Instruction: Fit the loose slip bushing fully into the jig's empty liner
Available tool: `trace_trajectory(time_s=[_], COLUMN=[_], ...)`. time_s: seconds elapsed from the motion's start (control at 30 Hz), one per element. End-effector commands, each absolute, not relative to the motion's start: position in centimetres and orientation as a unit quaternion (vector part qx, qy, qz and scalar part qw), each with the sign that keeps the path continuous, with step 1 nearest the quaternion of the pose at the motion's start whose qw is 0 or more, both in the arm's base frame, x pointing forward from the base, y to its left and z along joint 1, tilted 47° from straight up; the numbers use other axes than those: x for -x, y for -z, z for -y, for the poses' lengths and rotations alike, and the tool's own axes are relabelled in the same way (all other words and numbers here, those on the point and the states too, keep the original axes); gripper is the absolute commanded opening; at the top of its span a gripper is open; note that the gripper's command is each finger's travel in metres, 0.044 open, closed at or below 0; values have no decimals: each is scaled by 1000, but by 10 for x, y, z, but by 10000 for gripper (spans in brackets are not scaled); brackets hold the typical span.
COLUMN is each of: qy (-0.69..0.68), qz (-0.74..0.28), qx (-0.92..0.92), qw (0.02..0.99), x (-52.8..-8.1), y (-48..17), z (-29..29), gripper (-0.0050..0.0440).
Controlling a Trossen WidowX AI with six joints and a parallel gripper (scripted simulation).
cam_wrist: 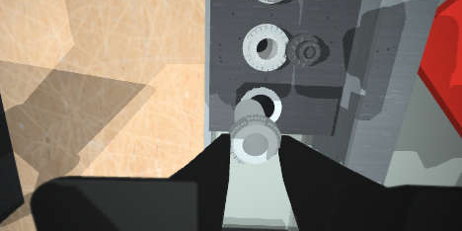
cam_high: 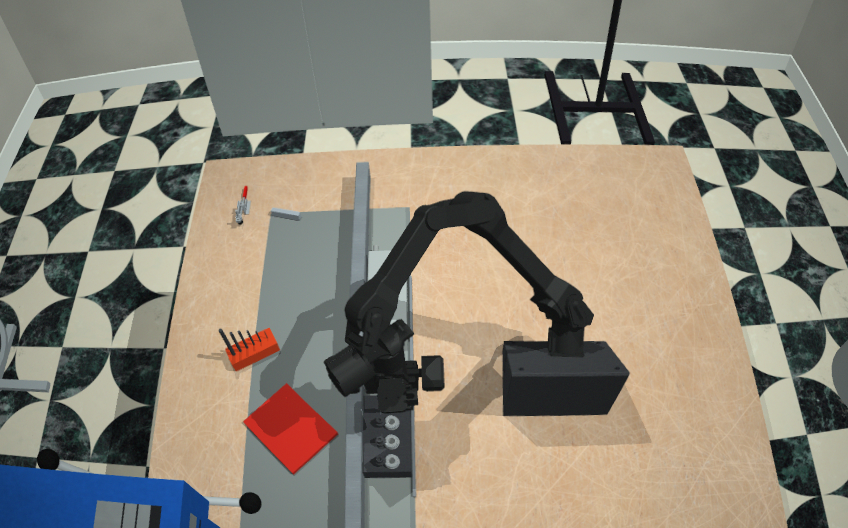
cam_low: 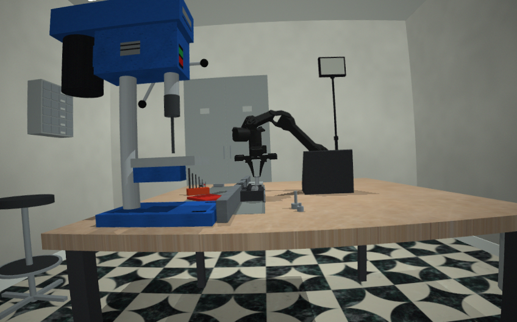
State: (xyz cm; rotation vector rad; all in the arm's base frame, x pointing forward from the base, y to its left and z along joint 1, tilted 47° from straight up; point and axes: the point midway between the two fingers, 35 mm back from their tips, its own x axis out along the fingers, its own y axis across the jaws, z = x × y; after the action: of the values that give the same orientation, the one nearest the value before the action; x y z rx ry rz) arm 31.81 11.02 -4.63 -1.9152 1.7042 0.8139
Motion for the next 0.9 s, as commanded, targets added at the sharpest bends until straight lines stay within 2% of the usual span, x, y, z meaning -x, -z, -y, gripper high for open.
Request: trace_trajectory(time_s=[0.0,0.87], qy=[-292,-293], qz=[-611,-611], qx=[697,697], qw=[235,234], x=[-325,-332], y=[41,43], z=[-114,-116], gripper=[-50,-50])
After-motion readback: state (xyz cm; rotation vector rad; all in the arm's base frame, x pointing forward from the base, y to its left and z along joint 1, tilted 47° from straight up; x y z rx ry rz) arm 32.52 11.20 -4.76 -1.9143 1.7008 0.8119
